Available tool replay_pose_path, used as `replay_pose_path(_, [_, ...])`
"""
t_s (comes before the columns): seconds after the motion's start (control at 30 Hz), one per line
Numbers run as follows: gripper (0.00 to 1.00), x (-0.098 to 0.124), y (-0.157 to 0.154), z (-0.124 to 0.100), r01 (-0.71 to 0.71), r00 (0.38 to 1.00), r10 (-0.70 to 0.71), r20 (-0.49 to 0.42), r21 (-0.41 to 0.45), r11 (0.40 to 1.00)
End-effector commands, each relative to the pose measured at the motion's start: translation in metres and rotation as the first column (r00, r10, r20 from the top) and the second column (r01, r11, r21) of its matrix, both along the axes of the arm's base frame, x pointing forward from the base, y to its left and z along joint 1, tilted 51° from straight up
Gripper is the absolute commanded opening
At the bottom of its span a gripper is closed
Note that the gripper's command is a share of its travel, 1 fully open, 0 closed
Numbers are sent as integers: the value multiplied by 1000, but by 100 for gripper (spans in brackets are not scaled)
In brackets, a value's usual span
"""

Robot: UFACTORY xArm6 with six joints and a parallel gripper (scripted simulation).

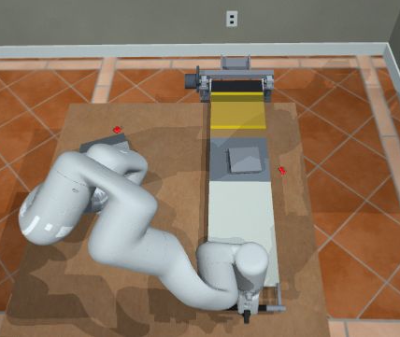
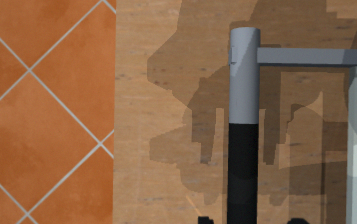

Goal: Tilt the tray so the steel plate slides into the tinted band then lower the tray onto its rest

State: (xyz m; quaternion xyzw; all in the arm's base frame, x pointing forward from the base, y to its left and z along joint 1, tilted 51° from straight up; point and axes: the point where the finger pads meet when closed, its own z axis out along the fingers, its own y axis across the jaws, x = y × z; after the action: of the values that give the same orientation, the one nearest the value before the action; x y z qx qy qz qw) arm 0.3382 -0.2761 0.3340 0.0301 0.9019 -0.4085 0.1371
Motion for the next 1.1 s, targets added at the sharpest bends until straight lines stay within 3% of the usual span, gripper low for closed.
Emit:
replay_pose_path(0.0, [41,1,0,1,-1,1000,1,3,-1,1000])
replay_pose_path(1.07, [41,9,-29,-23,-1,1000,1,3,-1,1000])
